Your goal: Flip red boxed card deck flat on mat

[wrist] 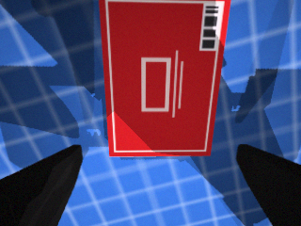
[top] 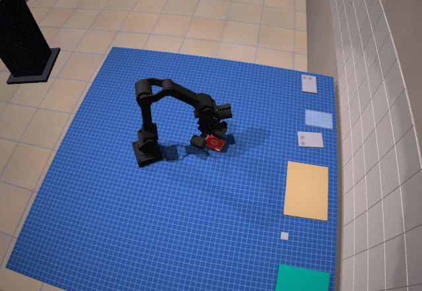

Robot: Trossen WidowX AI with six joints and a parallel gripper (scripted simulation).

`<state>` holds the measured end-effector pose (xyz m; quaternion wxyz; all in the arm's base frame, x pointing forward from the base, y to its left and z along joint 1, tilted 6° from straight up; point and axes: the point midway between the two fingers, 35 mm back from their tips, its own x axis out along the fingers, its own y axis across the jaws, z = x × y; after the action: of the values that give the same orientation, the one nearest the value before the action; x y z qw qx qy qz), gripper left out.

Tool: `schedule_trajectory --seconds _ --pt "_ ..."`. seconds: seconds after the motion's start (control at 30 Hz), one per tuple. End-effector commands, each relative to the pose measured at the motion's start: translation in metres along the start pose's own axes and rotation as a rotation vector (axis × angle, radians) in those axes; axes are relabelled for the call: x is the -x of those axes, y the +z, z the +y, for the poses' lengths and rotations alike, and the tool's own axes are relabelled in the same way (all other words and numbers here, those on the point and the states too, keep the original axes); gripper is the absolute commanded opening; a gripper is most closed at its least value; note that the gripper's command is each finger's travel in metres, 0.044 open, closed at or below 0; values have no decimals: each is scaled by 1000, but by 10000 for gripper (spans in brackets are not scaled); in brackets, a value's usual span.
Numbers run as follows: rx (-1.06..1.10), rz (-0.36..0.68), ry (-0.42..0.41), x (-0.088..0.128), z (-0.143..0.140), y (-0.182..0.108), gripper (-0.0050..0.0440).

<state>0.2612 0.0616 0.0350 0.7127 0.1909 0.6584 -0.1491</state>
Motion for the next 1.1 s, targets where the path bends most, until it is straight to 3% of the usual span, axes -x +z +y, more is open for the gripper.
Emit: schedule_trajectory --seconds 0.0,0.63,1.07 --pt "2 -35 27 19 5 7 440" --pt "2 -36 28 50 4 6 440" --pt "2 -36 28 59 4 6 440"
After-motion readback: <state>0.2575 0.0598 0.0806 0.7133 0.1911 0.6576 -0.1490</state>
